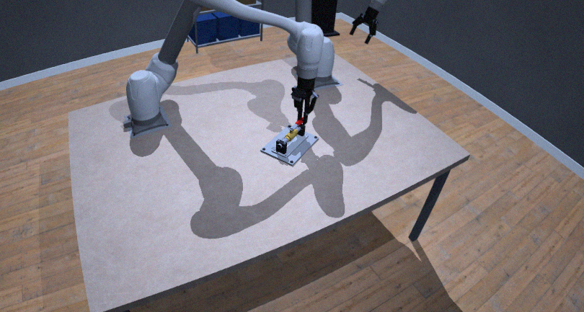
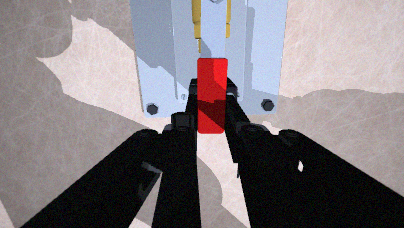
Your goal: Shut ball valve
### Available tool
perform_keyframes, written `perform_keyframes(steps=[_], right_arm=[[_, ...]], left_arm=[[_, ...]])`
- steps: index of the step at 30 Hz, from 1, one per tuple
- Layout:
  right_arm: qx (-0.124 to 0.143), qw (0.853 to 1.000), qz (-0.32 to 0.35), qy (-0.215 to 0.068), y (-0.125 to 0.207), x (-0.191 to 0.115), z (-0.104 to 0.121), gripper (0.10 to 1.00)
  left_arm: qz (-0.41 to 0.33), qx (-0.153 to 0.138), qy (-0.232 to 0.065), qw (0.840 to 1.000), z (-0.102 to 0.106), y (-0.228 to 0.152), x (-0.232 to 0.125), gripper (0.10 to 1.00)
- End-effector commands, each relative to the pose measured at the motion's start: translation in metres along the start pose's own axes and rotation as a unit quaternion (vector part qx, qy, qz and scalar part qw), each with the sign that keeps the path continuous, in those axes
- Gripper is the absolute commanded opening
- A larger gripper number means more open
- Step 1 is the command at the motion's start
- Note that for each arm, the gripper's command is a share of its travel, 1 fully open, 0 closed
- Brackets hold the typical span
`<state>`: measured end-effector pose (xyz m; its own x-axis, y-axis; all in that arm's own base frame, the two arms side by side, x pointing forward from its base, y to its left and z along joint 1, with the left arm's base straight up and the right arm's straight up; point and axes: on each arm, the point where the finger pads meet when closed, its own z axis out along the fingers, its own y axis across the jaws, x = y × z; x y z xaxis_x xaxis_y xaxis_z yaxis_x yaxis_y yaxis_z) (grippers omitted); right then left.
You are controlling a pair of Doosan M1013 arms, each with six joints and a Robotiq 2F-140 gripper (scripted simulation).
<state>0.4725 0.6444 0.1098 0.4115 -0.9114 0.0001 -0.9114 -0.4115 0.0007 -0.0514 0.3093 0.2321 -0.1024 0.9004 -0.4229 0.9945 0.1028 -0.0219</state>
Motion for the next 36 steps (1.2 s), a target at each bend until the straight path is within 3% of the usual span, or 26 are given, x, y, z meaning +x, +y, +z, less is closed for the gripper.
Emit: perform_keyframes(steps=[1,36], right_arm=[[0.001,1.0,0.007,-0.001,-0.002,0.0,-0.001,0.099],[0.001,0.994,0.108,-0.001,-0.02,0.002,-0.001,0.099]], left_arm=[[0.0,0.0,0.001,1.0,-0.001,0.0,0.0,1.0],[0.0,0.0,0.001,1.0,-0.001,0.0,0.0,1.0]])
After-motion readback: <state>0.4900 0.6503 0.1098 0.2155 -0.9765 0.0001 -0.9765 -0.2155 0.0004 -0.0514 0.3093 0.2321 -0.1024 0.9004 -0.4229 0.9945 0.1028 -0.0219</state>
